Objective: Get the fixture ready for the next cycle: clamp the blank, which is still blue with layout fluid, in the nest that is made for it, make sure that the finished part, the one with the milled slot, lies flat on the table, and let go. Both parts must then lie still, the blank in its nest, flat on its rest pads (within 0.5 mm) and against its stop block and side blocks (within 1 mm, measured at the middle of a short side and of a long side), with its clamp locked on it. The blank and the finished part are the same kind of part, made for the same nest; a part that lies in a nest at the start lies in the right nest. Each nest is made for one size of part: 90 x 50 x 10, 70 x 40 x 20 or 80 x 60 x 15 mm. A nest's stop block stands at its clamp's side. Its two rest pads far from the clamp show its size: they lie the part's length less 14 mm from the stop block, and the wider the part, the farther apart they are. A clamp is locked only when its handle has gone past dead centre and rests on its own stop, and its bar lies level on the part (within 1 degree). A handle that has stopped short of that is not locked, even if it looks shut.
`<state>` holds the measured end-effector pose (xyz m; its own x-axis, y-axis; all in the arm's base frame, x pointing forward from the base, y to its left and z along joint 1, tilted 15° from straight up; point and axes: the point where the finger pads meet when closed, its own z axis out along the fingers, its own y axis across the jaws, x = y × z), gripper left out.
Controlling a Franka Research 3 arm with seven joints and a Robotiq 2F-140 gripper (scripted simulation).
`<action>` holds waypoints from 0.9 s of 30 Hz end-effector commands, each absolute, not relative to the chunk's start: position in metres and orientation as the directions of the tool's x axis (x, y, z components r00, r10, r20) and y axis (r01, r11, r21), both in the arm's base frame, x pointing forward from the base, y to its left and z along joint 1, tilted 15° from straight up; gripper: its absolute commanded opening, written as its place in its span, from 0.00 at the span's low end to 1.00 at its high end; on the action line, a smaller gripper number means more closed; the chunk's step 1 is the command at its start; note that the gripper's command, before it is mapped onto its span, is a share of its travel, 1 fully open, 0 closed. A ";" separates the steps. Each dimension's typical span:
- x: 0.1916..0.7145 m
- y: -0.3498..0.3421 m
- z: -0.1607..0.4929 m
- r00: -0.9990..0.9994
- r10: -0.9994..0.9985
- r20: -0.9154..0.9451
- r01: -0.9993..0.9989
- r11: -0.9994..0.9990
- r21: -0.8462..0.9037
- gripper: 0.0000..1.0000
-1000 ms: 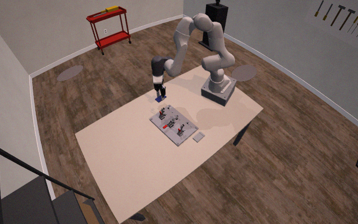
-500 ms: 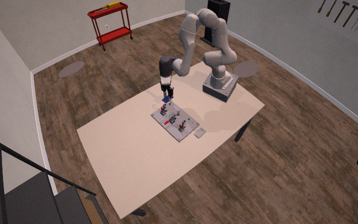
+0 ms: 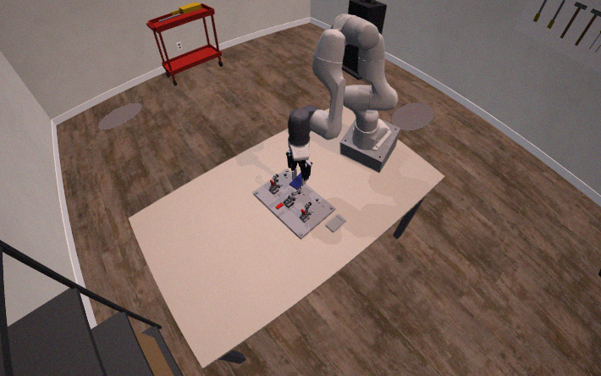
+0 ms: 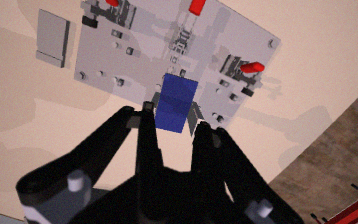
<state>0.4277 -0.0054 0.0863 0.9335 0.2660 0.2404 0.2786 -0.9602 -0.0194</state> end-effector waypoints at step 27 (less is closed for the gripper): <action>0.412 0.132 0.092 0.960 0.130 0.249 0.148 -0.987 -0.054 0.00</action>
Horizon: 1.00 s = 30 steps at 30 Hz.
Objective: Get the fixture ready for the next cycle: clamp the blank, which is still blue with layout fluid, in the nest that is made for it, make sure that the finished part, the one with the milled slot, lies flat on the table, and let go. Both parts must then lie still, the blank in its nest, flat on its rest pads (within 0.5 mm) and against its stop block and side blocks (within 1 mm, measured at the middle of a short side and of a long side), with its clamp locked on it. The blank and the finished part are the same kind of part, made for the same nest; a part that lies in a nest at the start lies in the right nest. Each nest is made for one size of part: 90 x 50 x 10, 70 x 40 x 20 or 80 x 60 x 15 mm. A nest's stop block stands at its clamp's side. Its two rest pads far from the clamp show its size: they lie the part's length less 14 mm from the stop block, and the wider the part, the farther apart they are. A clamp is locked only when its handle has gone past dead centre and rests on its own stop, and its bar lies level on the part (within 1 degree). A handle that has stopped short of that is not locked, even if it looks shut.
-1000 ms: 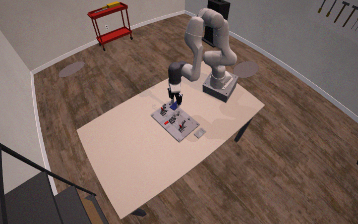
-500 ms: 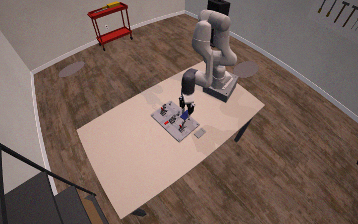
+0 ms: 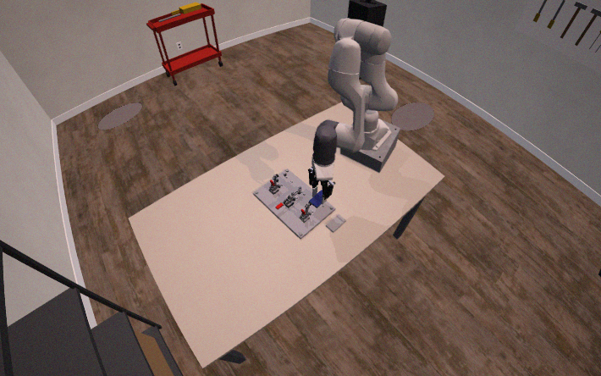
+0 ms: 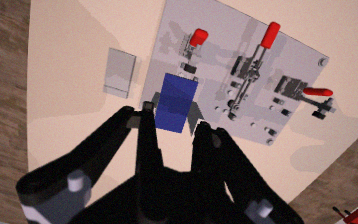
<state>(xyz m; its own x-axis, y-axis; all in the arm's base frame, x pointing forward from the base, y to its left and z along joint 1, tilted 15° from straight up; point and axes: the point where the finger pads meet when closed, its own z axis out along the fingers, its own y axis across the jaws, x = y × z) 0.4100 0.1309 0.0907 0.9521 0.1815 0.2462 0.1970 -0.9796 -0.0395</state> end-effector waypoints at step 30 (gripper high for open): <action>0.412 0.132 0.092 0.962 0.114 0.248 0.132 -0.990 -0.058 0.00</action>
